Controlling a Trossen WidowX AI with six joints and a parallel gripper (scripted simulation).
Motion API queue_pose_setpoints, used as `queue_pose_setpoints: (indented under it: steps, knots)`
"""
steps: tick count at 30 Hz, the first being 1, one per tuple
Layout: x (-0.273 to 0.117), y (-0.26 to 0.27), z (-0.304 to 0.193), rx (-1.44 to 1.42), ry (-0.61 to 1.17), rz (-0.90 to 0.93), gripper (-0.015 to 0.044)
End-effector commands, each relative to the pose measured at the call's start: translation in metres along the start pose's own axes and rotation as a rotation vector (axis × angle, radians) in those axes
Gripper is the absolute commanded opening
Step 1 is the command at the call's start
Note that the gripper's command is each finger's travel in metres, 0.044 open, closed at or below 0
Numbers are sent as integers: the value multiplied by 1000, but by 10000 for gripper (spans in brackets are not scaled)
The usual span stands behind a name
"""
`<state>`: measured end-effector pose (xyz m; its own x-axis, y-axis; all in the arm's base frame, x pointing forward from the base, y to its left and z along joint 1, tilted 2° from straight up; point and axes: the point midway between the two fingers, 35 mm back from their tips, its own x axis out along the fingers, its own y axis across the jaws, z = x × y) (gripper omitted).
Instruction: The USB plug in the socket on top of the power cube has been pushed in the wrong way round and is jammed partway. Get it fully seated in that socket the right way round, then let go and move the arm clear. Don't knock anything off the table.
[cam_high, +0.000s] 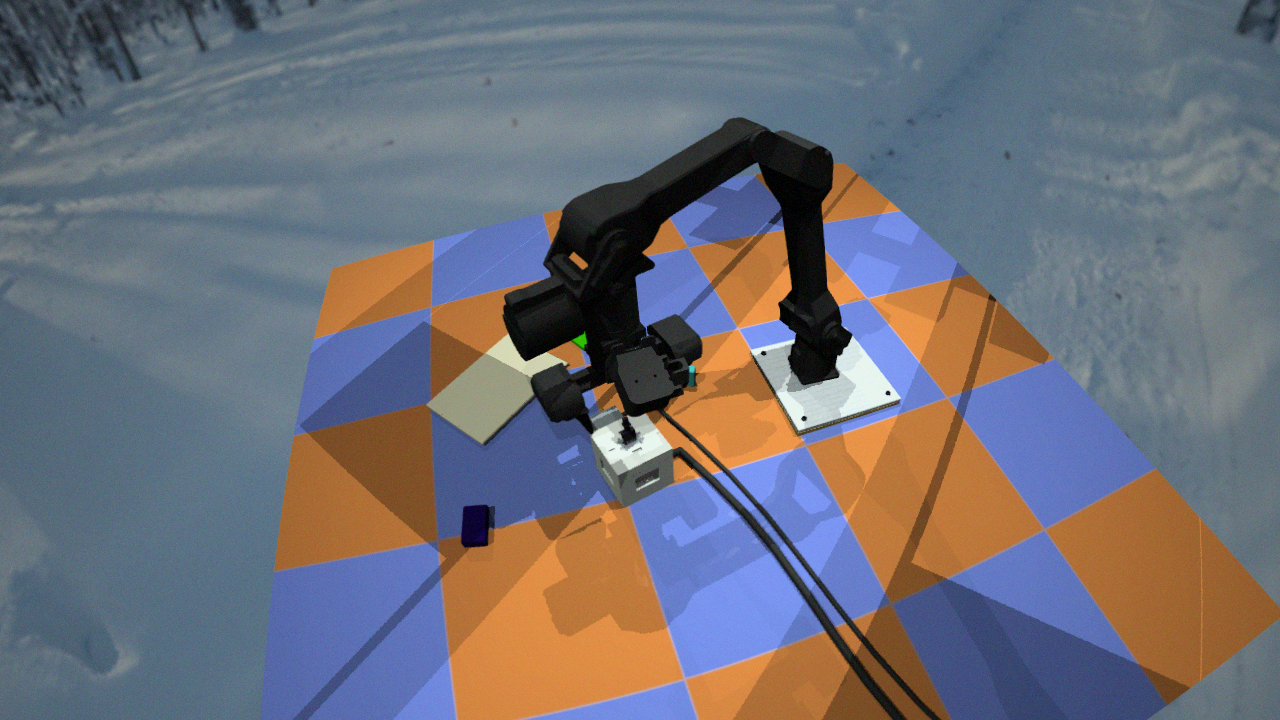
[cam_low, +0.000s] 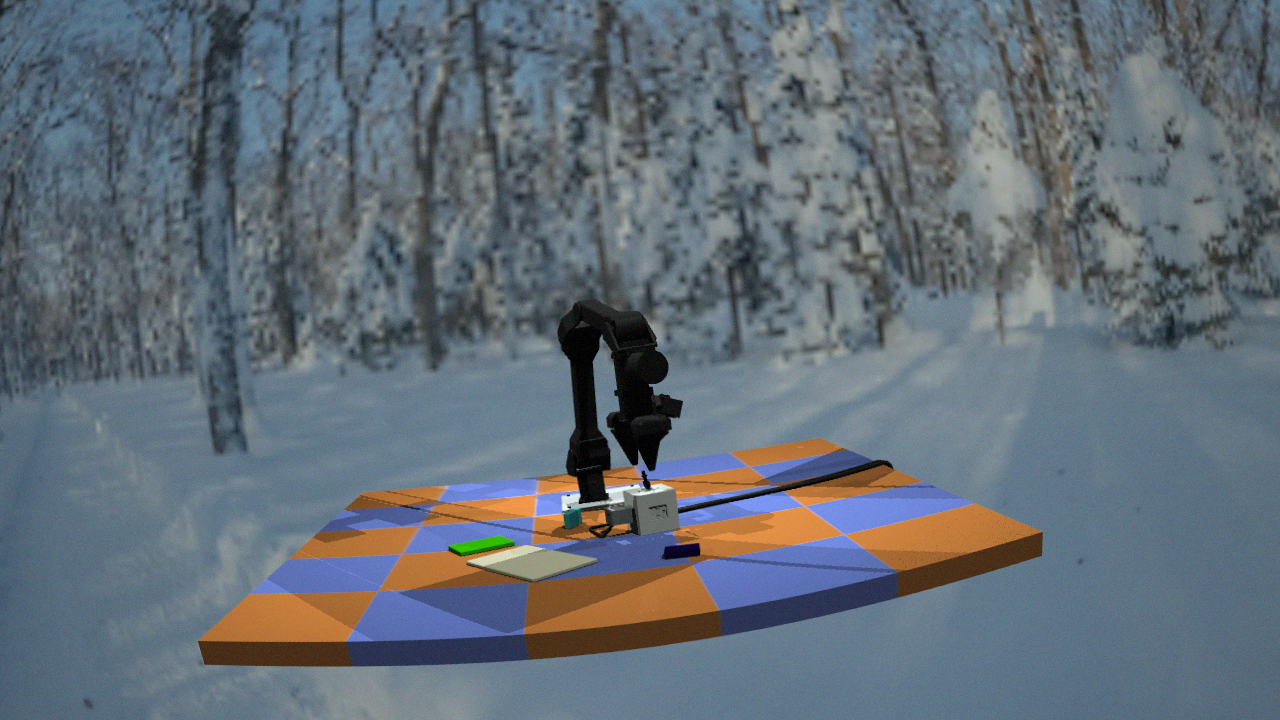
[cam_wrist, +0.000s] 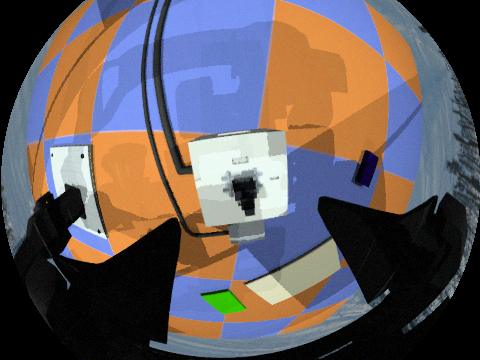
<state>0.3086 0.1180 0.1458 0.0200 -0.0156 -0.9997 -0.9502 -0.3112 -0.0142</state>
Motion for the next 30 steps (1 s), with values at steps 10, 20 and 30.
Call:
queue_pose_setpoints:
  steps: [10, 20, 30]
  knots:
    - [13, 0, -1, -4, 7, 1, 440]
    - [11, 0, 0, 0, 0, 0, 282]
    - [11, 0, 0, 0, 0, 0, 20]
